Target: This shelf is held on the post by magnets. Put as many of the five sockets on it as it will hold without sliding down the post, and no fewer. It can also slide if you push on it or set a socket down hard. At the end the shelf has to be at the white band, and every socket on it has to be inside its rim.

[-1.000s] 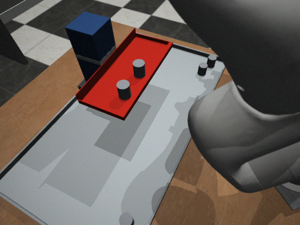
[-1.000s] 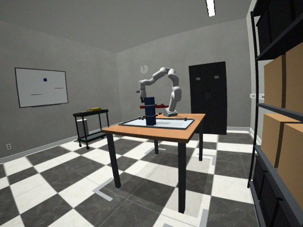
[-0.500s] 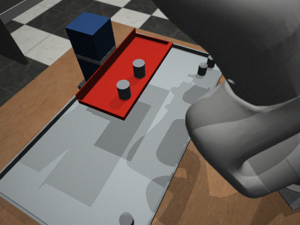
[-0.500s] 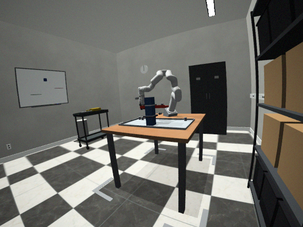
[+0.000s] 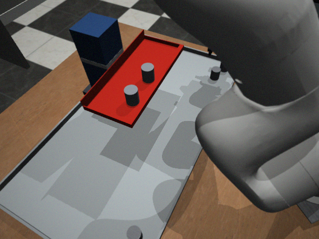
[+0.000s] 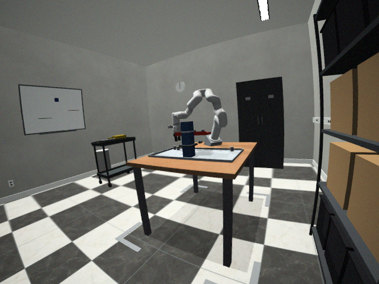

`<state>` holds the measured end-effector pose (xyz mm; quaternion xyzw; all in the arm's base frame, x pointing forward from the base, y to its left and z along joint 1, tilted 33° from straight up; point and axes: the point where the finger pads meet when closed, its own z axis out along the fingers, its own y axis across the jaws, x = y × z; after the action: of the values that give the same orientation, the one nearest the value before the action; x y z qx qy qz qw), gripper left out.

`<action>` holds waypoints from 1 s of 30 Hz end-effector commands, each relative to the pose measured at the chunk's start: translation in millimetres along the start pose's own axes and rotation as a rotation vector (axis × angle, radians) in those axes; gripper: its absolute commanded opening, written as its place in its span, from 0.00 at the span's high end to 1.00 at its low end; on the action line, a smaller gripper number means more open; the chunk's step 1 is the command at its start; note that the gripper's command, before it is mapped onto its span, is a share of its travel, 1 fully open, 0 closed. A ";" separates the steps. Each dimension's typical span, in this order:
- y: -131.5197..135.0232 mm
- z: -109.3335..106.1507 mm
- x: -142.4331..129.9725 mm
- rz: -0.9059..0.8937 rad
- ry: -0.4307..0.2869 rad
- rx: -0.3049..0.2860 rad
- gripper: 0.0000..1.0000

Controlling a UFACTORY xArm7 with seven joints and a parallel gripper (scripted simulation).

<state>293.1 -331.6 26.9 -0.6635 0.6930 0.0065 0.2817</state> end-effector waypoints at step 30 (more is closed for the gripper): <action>-1.0 30.0 2.0 0.000 0.004 0.002 0.39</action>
<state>305.4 -320.6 1.3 -0.6637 0.6928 0.0066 0.2818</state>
